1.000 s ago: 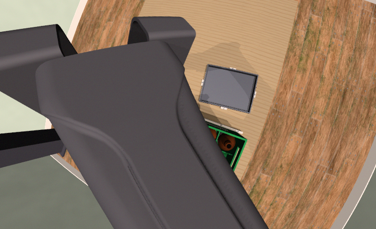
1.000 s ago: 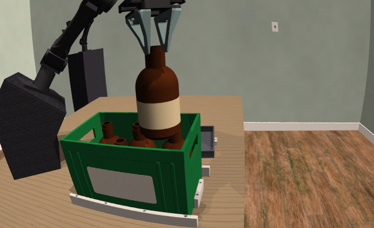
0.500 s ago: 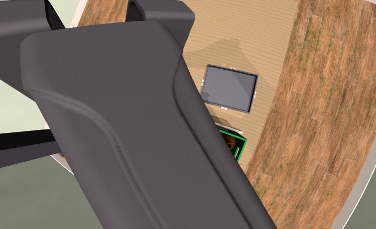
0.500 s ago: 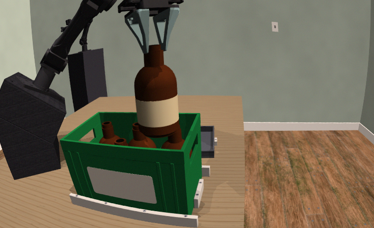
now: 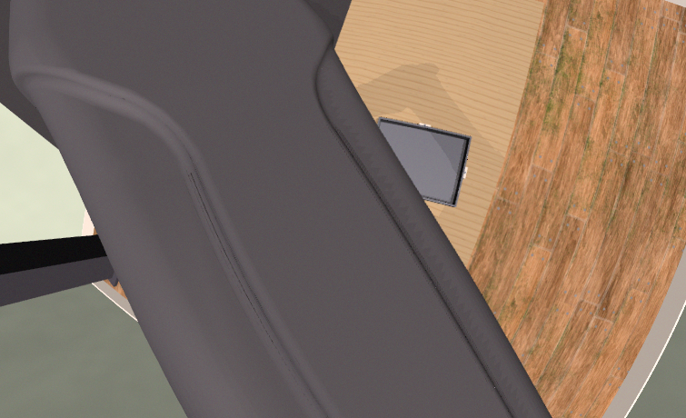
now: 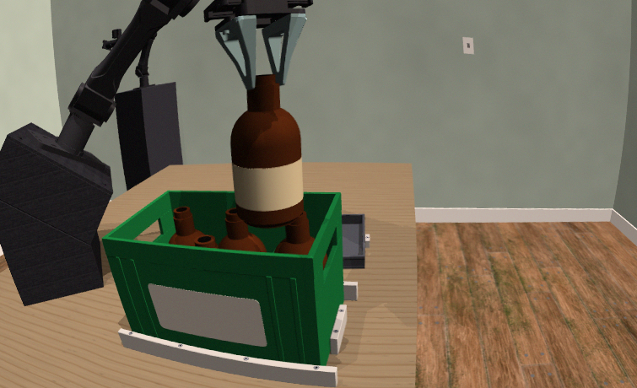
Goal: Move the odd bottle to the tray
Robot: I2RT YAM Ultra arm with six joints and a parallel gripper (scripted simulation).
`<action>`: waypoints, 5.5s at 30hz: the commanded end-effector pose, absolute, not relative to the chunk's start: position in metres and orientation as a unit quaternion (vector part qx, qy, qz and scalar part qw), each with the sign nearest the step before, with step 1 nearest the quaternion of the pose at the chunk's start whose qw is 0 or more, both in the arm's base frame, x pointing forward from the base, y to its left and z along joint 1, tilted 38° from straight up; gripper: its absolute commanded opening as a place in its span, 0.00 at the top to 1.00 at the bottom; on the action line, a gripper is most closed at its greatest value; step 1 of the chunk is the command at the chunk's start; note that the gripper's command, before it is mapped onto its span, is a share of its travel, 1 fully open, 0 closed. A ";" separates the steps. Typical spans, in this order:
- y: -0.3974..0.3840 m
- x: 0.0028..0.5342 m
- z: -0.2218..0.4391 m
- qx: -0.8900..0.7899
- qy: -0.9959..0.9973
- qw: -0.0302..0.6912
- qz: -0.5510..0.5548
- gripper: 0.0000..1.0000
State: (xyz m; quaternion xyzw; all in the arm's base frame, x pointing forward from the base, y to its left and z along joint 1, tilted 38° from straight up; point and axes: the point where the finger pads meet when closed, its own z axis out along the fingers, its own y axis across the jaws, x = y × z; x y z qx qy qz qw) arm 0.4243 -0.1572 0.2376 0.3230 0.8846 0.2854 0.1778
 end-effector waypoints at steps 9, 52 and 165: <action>-0.154 0.412 0.261 0.328 0.880 0.209 0.273 1.00; -0.073 0.377 0.287 0.324 0.881 0.208 0.275 1.00; 0.095 0.293 0.359 0.321 0.877 0.215 0.286 1.00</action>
